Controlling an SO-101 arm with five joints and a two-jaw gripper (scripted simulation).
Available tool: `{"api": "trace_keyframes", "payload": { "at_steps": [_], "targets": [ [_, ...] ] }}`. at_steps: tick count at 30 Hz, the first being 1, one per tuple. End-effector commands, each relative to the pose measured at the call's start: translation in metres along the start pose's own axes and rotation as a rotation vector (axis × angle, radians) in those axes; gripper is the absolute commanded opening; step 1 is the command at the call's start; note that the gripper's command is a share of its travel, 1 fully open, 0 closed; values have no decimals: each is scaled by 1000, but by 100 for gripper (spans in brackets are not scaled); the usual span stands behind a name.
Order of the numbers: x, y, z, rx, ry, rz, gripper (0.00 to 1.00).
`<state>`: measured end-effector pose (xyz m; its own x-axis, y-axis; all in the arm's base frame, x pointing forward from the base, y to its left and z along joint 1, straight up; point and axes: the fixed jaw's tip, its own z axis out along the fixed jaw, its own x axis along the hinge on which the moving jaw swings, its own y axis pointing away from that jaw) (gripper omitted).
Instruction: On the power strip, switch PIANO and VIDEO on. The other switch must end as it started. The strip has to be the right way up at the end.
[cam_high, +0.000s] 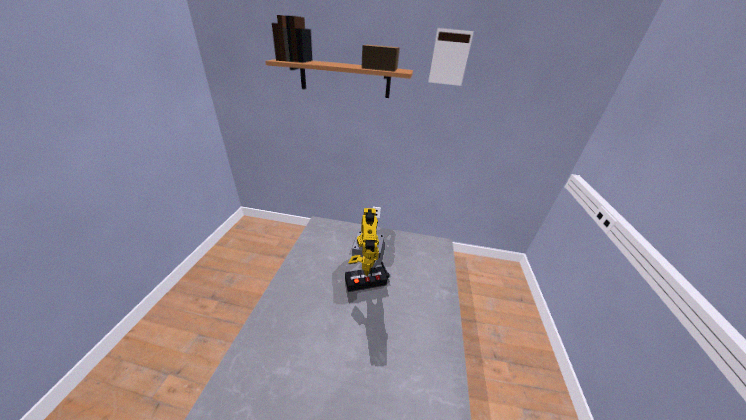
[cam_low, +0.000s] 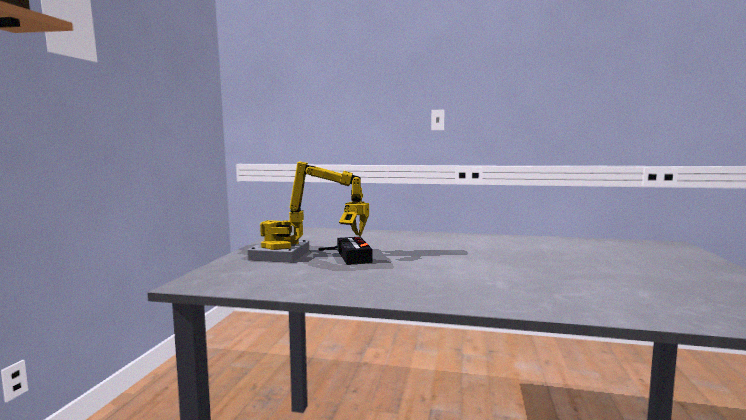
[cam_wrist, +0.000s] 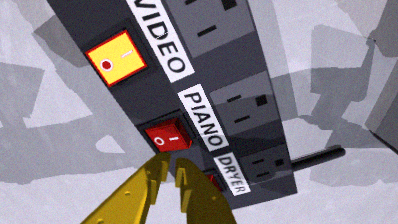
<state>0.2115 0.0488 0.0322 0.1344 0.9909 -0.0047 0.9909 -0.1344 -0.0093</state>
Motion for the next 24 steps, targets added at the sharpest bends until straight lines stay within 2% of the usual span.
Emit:
{"api": "trace_keyframes", "payload": {
  "at_steps": [1,24],
  "targets": [
    [2,0,-3,-6,3,-13,0],
    [2,0,5,-6,3,-12,0]
  ]
}}
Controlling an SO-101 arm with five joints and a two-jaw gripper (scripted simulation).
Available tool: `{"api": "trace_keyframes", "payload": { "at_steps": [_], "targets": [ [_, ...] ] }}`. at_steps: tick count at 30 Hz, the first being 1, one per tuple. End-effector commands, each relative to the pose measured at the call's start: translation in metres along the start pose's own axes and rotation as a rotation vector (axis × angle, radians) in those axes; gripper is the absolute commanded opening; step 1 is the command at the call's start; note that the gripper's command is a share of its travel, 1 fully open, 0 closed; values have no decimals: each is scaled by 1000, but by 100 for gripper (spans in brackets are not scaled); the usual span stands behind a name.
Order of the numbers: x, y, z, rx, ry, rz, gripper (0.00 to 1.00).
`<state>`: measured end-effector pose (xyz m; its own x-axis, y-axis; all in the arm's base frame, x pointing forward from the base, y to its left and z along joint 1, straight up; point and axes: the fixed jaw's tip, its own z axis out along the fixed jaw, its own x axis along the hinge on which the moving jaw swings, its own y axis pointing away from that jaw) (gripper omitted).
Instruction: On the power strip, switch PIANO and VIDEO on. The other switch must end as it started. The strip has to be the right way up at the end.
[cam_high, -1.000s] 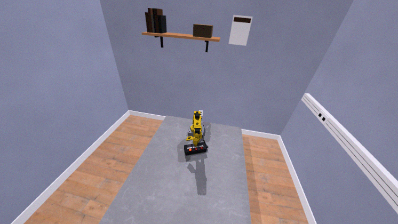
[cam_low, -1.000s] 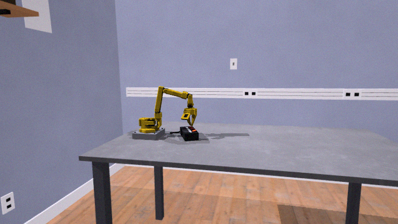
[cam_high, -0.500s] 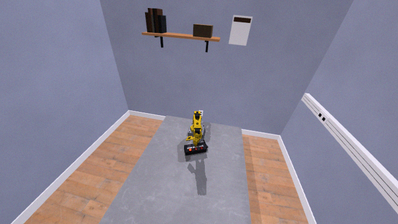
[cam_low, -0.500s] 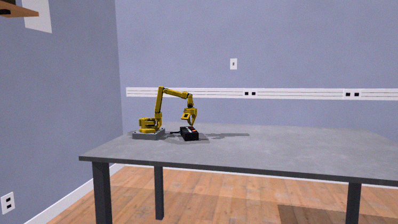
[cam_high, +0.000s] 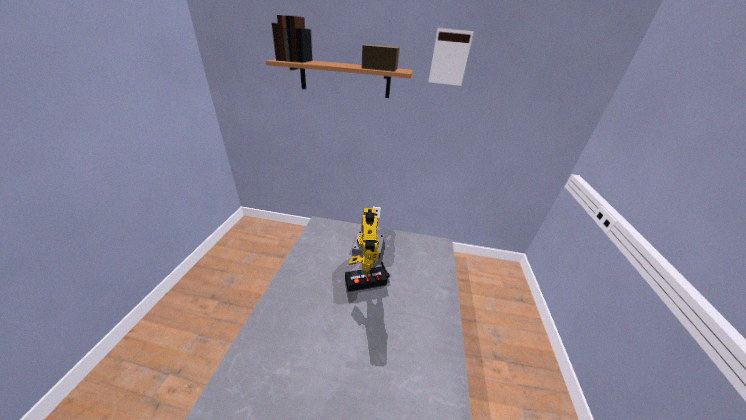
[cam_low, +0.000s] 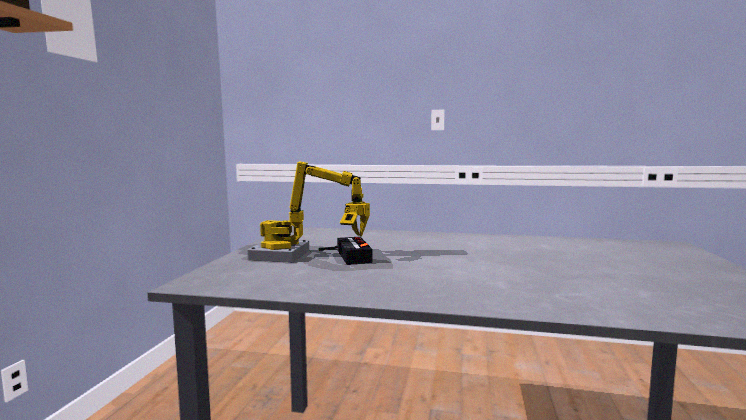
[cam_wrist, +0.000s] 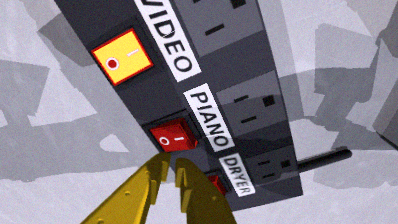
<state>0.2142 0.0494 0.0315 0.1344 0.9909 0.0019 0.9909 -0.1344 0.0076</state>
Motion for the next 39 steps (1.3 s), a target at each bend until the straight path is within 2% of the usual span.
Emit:
{"api": "trace_keyframes", "payload": {
  "at_steps": [1,11,21,39],
  "targets": [
    [1,-2,4,11,-3,-12,0],
    [1,-3,5,11,-3,-12,0],
    [-1,-6,12,11,-3,-12,0],
    [0,-5,10,11,-3,-12,0]
  ]
}}
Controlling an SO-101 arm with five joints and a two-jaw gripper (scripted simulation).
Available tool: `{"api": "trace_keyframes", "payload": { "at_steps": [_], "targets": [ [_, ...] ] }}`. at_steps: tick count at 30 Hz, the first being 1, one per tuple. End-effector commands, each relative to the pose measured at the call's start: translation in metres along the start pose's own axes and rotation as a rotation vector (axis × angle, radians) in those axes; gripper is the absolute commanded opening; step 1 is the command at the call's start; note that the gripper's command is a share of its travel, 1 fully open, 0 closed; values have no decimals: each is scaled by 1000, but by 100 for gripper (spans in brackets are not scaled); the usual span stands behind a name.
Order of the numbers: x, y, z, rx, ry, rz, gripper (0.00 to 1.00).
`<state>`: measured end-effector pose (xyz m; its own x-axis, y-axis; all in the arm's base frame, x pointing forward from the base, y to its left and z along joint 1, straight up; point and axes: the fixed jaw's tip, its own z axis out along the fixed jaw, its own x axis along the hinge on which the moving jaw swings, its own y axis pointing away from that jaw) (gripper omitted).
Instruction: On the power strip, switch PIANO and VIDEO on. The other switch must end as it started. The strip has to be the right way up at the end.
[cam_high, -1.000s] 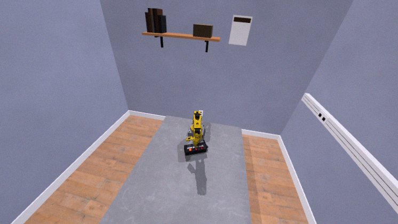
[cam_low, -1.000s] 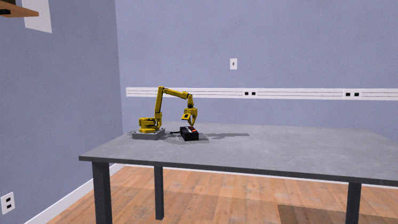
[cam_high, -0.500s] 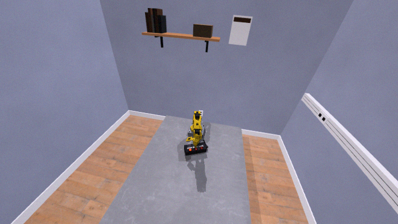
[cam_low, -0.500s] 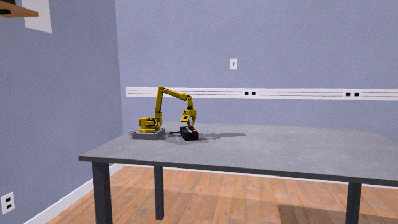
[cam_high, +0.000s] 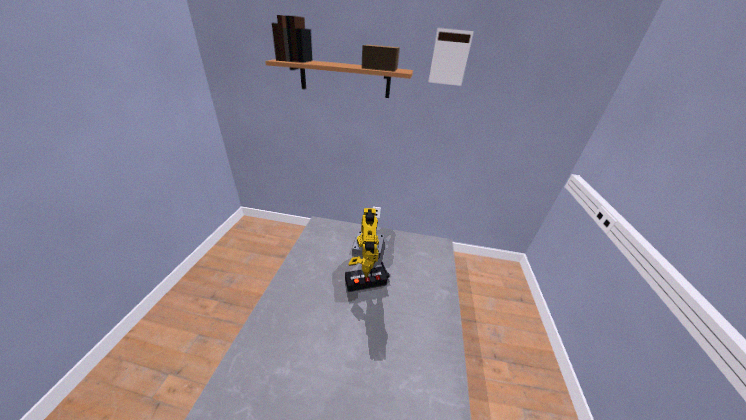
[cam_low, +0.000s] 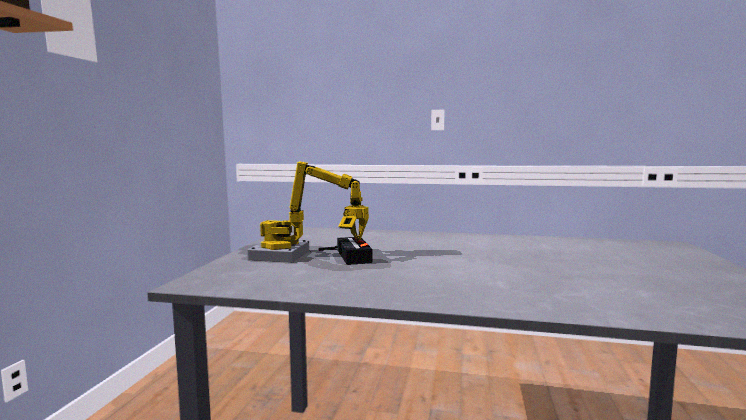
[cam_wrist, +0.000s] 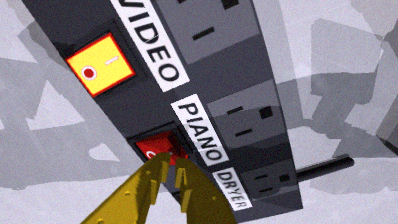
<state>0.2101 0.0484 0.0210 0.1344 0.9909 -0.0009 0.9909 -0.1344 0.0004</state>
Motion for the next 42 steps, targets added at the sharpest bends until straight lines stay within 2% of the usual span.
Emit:
{"api": "trace_keyframes", "payload": {
  "at_steps": [1,7,16,42],
  "targets": [
    [1,-1,-1,4,0,-12,0],
    [1,-1,1,4,0,-12,0],
    [0,-3,9,3,0,-12,0],
    [-1,-6,14,3,0,-11,0]
  ]
}}
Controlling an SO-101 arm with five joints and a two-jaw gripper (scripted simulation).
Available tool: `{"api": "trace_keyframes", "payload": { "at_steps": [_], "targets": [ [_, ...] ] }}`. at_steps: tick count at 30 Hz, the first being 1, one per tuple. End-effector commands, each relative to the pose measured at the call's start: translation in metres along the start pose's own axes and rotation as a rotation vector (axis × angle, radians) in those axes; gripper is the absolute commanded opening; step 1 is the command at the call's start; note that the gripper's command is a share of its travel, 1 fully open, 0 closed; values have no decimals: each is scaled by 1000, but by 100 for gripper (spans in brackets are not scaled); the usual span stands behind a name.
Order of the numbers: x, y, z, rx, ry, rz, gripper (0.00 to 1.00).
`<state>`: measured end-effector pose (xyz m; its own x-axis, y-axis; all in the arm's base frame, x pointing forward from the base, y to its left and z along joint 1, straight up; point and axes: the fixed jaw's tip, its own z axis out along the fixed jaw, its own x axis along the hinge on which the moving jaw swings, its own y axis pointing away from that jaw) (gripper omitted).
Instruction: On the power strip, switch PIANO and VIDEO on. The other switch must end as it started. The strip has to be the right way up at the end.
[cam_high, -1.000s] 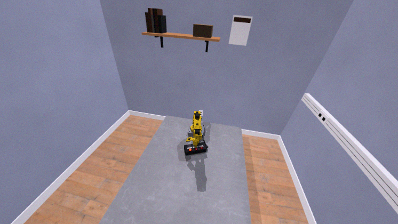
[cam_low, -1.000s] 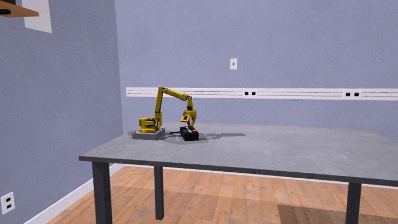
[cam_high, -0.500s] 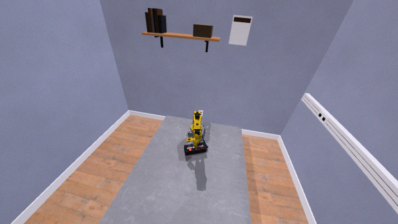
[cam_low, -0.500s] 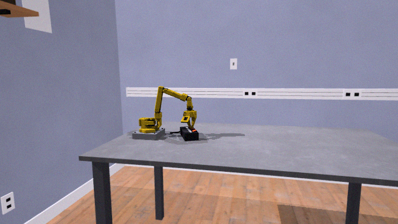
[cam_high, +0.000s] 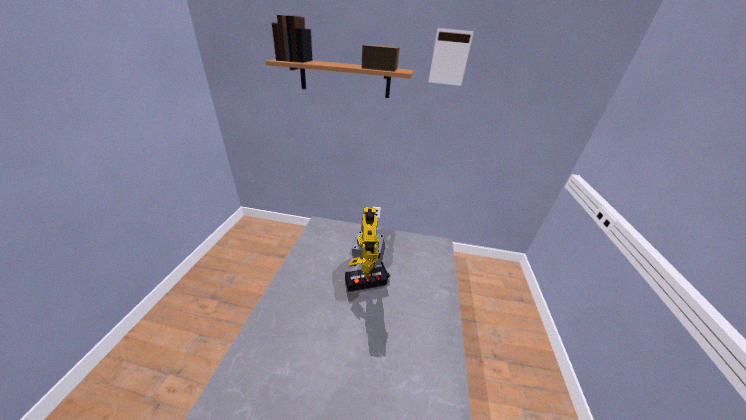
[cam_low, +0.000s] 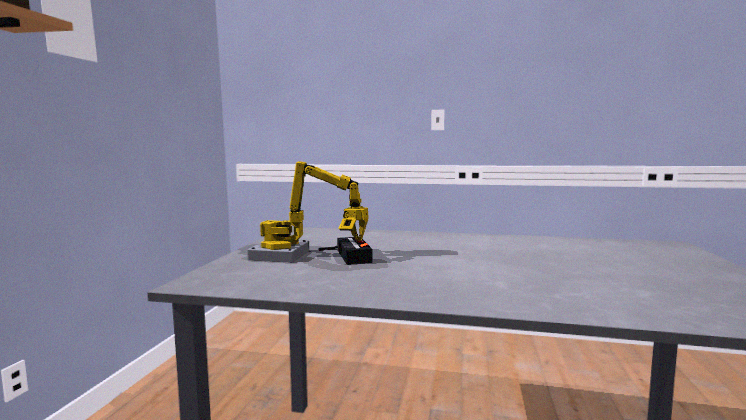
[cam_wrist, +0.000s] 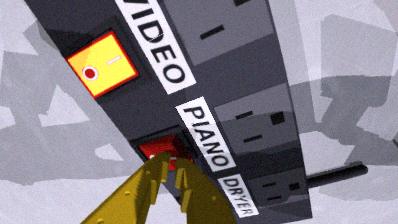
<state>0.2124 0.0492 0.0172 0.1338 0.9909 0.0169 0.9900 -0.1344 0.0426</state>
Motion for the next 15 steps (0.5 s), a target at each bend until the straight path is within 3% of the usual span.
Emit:
{"api": "trace_keyframes", "payload": {
  "at_steps": [1,15],
  "targets": [
    [-2,-9,10,46,-18,-11,0],
    [-3,-11,13,46,-18,-10,0]
  ]
}}
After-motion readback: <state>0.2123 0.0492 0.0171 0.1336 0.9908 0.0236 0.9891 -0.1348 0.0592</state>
